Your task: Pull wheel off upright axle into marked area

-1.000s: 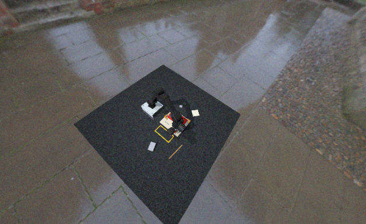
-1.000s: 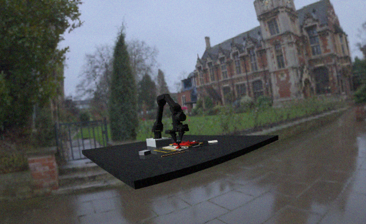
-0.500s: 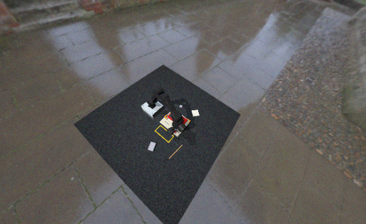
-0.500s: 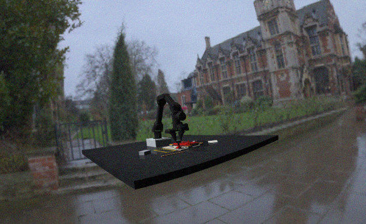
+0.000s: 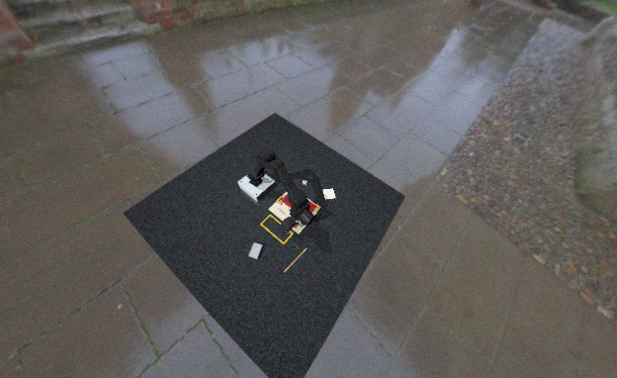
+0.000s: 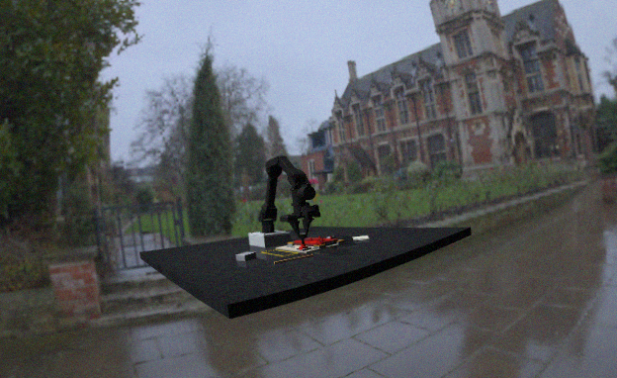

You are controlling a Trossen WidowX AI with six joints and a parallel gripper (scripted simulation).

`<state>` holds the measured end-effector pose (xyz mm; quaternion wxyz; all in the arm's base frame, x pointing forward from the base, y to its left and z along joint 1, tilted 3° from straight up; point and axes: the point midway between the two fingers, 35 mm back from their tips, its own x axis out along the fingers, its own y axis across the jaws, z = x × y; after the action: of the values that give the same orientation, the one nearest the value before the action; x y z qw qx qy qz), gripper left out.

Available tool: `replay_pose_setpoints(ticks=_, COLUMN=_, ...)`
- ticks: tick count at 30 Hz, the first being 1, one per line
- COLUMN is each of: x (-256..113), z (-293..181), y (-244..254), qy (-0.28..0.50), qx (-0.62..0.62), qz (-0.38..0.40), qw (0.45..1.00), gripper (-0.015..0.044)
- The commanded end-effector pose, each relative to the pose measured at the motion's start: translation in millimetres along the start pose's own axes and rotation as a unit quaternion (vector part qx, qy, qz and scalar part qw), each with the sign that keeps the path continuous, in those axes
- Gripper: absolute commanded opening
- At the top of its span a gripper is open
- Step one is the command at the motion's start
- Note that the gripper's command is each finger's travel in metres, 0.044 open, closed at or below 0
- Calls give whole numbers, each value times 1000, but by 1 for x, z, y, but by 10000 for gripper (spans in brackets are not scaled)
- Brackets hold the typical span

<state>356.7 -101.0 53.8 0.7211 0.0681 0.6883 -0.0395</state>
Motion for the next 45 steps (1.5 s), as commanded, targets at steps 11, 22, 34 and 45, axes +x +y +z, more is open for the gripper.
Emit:
replay_pose_setpoints(ticks=11, x=-5, z=0, y=0, qy=0, qx=0, qz=-1, qw=1000, gripper=0)
replay_pose_setpoints(ticks=22, x=-21, z=0, y=0, qy=0, qx=1, qz=-1, qw=1000, gripper=0)
replay_pose_setpoints(ticks=34, x=-35, z=-6, y=-11, qy=0, qx=1, qz=-1, qw=1000, gripper=0)
replay_pose_setpoints(ticks=45, x=-38, z=-28, y=-47, qy=1, qx=1, qz=-3, qw=1000, gripper=0)
